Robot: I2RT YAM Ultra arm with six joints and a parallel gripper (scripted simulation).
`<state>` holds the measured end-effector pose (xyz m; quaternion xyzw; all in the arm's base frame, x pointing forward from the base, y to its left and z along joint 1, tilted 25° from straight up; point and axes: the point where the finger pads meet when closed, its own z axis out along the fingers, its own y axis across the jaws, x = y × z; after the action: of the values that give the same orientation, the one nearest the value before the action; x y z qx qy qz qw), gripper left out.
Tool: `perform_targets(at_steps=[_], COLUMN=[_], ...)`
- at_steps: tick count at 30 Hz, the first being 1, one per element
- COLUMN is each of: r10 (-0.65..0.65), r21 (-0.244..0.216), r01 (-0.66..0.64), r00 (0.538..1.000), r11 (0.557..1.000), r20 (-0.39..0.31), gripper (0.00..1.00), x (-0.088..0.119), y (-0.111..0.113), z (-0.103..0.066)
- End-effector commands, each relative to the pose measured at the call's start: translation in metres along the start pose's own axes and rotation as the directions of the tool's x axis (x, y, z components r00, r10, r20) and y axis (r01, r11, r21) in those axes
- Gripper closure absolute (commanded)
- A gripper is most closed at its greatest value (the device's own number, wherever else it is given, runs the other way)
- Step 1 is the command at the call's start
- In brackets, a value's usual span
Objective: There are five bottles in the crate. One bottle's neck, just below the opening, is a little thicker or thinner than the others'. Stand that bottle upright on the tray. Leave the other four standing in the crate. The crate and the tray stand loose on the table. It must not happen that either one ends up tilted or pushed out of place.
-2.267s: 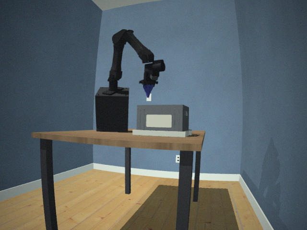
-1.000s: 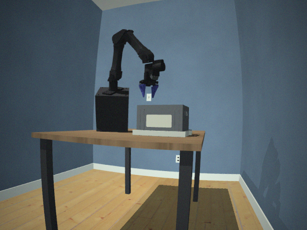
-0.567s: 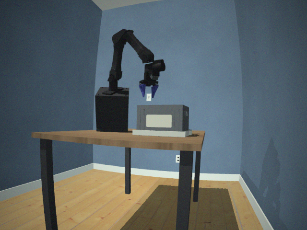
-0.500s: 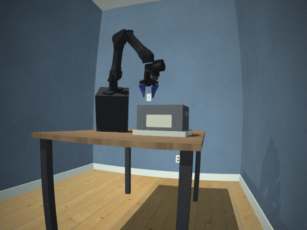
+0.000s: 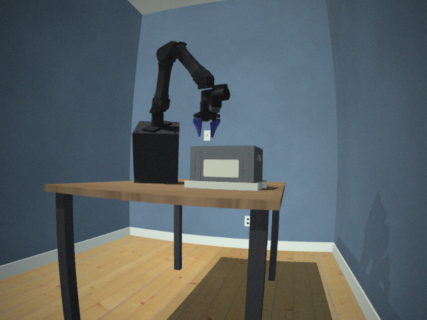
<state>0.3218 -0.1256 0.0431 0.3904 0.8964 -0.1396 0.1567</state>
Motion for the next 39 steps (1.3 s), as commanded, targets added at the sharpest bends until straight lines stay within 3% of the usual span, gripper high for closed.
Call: perform_targets(at_steps=[1,14,17,19,25,29,33,34,37,39], r10=[-0.015,-0.002,-0.008,-0.013,-0.002,-0.005,-0.004,0.001,-0.002,0.006], r21=[-0.01,-0.007,-0.026,-0.003,-0.017,0.0,-0.013,-0.028,-0.014,-0.022], r01=[0.015,0.002,0.009,0.013,0.003,0.005,0.004,0.0,0.003,-0.005], r00=[1.0,1.0,0.999,1.0,1.0,1.0,1.0,0.999,1.0,0.999], r11=[1.0,1.0,1.0,1.0,1.0,1.0,1.0,1.0,1.0,1.0], r20=[0.012,0.013,0.035,0.001,0.025,0.0,0.02,0.042,0.022,0.036], gripper=[0.39,0.39,0.39,0.39,0.39,0.39,0.39,0.39,0.39,0.39], x=[-0.001,-0.003,-0.006,0.002,-0.005,0.001,-0.004,-0.014,-0.008,-0.011], y=[0.007,0.002,0.007,0.003,0.004,0.0,0.003,0.009,0.006,0.005], z=[0.004,0.02,0.013,0.027,0.027,0.039,0.034,0.03,0.038,0.033])
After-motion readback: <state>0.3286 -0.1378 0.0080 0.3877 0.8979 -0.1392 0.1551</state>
